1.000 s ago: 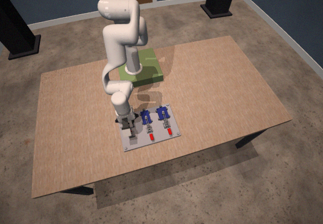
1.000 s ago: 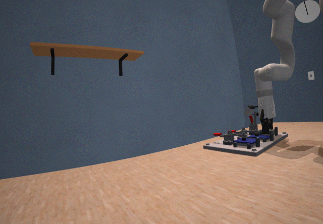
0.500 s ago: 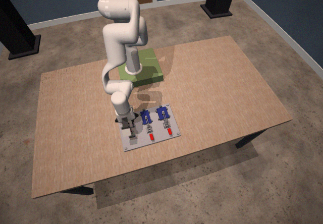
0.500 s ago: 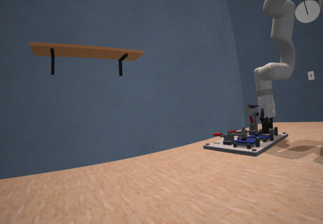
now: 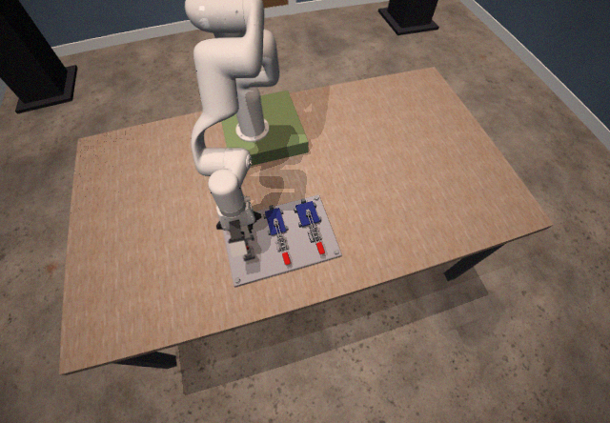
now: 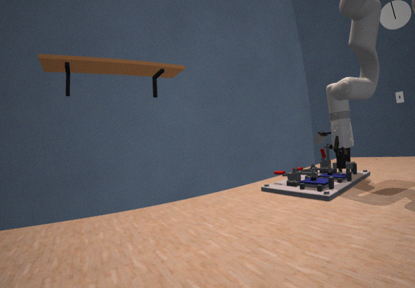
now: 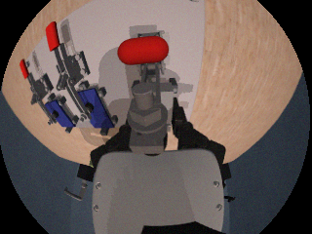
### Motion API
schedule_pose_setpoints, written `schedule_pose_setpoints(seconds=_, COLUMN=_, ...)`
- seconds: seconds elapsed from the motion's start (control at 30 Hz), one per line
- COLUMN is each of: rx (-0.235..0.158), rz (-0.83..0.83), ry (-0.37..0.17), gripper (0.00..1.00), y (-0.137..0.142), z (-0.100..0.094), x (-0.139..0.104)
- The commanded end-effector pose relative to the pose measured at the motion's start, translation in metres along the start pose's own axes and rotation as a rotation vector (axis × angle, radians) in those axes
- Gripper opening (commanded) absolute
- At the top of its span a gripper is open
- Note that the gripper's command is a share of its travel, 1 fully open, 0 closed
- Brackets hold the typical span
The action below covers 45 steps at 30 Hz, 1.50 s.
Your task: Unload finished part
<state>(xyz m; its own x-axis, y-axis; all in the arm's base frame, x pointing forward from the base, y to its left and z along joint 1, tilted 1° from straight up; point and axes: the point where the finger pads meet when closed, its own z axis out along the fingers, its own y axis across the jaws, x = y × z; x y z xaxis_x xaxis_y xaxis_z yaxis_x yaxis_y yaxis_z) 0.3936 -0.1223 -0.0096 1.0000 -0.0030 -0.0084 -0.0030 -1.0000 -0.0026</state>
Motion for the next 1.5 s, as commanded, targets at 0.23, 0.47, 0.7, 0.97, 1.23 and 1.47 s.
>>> schedule_pose_setpoints(seconds=0.23, rx=-0.001, rz=0.000, ry=0.004, gripper=0.00, y=0.000, z=-0.013, x=0.001)
schedule_pose_setpoints(seconds=0.47, rx=-0.001, rz=0.000, ry=0.004, gripper=0.00, y=0.000, z=-0.017, x=0.001)
schedule_pose_setpoints(seconds=0.7, rx=-0.001, rz=0.000, ry=0.004, gripper=0.00, y=0.000, z=-0.021, x=0.001)
schedule_pose_setpoints(seconds=0.97, rx=-0.001, rz=0.000, ry=0.004, gripper=0.00, y=0.000, z=-0.021, x=0.001)
schedule_pose_setpoints(seconds=1.23, rx=-0.001, rz=0.000, ry=0.004, gripper=0.00, y=0.000, z=-0.023, x=0.001)
schedule_pose_setpoints(seconds=1.47, rx=-0.001, rz=0.000, ry=0.004, gripper=0.00, y=0.000, z=-0.032, x=-0.001)
